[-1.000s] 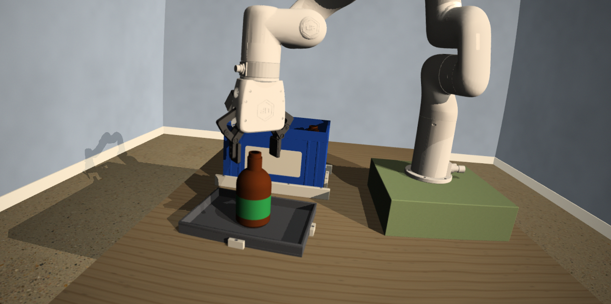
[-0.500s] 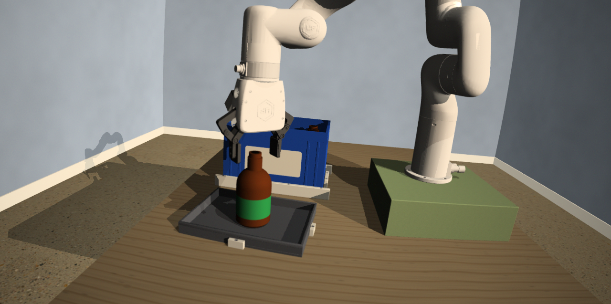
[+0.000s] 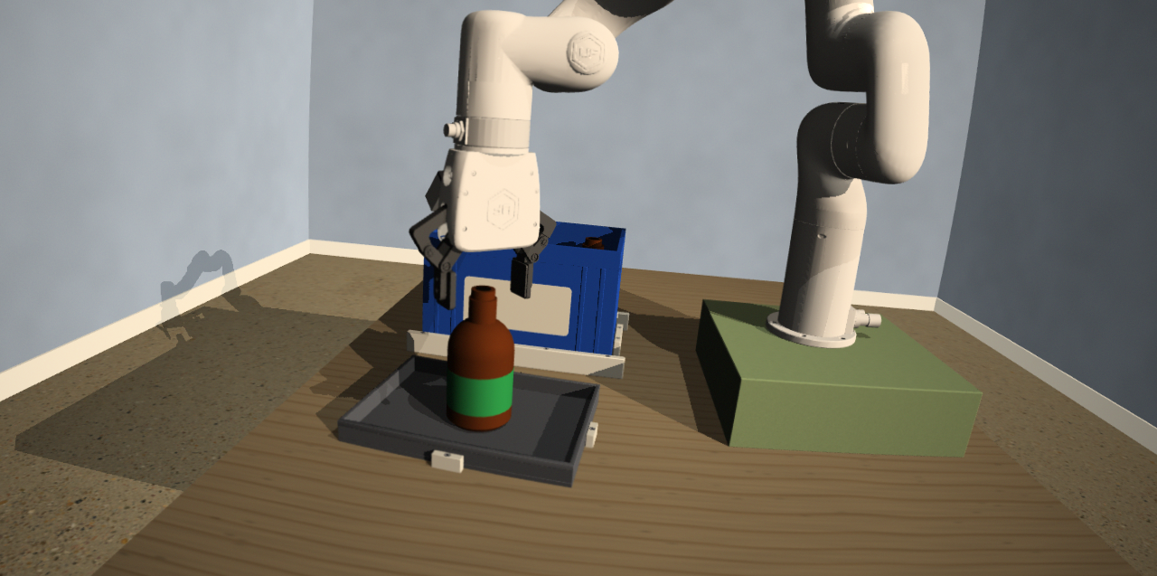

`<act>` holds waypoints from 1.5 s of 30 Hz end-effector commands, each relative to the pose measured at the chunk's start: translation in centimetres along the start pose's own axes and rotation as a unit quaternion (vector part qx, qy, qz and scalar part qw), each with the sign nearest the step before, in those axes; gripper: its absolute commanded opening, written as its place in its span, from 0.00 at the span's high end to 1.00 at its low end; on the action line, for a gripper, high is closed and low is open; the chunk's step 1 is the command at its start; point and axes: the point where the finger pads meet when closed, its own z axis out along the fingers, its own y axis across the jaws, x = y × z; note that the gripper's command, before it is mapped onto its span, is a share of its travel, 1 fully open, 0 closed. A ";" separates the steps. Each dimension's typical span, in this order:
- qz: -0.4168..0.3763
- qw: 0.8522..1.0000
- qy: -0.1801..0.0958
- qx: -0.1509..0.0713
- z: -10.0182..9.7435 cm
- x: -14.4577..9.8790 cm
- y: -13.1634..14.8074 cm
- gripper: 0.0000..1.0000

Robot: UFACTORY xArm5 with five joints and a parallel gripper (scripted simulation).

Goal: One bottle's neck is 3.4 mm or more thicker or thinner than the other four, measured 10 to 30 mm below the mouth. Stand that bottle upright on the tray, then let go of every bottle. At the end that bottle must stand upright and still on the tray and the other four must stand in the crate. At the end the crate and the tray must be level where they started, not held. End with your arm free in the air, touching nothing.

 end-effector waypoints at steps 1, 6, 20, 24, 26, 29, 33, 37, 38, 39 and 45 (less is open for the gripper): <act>0.000 1.000 0.001 0.002 -0.1 0.0 -0.1 0.00; 0.000 1.000 0.001 0.002 -0.1 0.0 -0.1 0.00; 0.000 1.000 0.001 0.002 -0.8 0.0 -0.1 0.00; 0.000 1.000 0.001 0.002 -1.4 0.0 -0.1 0.00; 0.000 1.000 0.001 0.002 -1.8 0.0 -0.1 0.00; 0.000 1.000 0.001 0.002 -2.4 0.0 -0.1 0.00; 0.000 1.000 0.001 0.002 -3.4 0.0 -0.1 0.00; 0.000 1.000 0.001 0.002 -3.9 0.0 -0.1 0.00; 0.000 1.000 0.001 0.002 -4.2 0.0 -0.1 0.00; 0.000 1.000 0.001 0.002 -4.5 0.0 -0.1 0.00; 0.000 1.000 0.001 0.002 -6.0 0.0 -0.1 0.00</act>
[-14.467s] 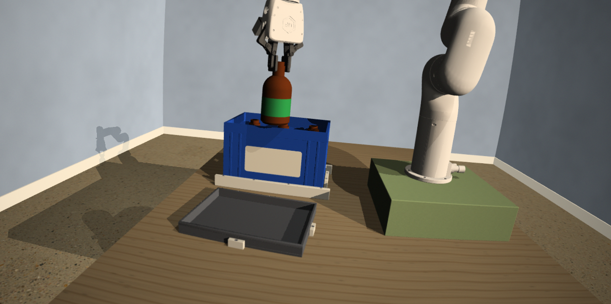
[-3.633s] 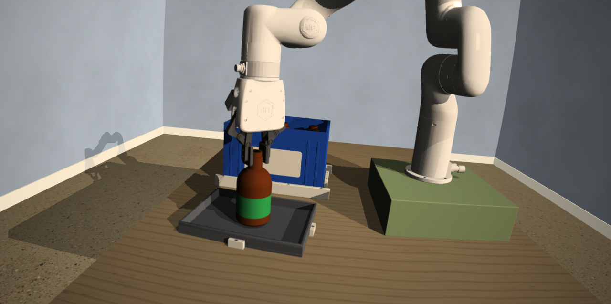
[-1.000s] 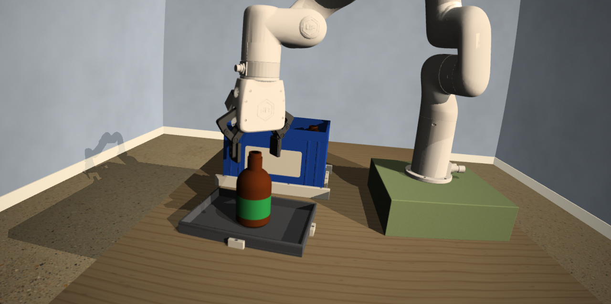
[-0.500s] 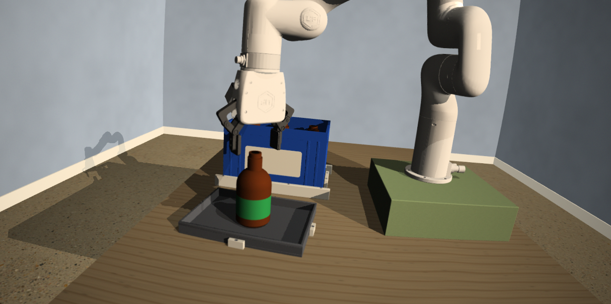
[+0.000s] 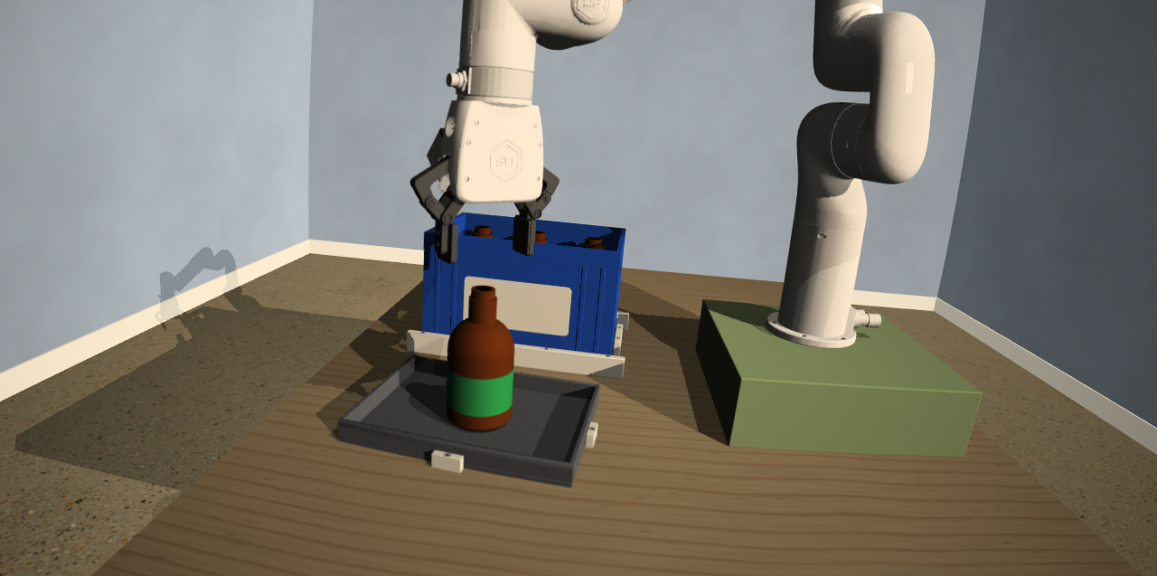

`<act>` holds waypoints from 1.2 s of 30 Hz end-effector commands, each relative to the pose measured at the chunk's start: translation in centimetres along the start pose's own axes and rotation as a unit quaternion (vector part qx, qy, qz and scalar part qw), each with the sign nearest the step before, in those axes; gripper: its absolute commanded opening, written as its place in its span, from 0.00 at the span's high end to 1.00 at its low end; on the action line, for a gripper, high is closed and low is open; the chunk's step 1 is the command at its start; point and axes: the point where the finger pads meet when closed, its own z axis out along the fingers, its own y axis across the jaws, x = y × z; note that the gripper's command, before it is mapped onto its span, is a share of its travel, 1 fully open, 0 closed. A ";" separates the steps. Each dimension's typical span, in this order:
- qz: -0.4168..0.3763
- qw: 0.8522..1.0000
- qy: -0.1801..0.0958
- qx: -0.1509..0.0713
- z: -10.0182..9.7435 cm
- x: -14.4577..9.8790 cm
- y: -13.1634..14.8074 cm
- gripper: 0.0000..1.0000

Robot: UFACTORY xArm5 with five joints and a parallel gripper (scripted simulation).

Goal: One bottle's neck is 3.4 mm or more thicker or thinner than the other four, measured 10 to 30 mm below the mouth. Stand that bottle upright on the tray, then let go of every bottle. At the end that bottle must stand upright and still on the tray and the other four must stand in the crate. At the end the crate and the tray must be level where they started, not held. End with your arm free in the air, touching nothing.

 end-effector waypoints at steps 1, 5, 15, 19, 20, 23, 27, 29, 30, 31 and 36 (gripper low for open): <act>0.000 1.000 0.001 0.002 -1.5 0.0 -0.1 0.00; 0.000 1.000 0.001 0.002 -2.3 0.0 -0.1 0.00; 0.000 1.000 0.001 0.002 -3.5 0.0 -0.1 0.00; 0.000 1.000 0.001 0.002 -3.8 0.0 -0.1 0.00; 0.000 1.000 0.001 0.002 -3.9 0.0 -0.1 0.00; 0.000 1.000 0.001 0.002 -3.9 0.0 -0.1 0.00; 0.000 1.000 0.001 0.002 -3.9 0.0 -0.1 0.00; 0.000 1.000 0.001 0.002 -3.9 0.0 -0.1 1.00; 0.000 1.000 0.001 0.002 -3.9 0.0 -0.1 1.00; 0.000 1.000 0.001 0.002 -3.9 0.0 -0.1 1.00; 0.000 1.000 0.001 0.002 -3.9 0.0 -0.1 1.00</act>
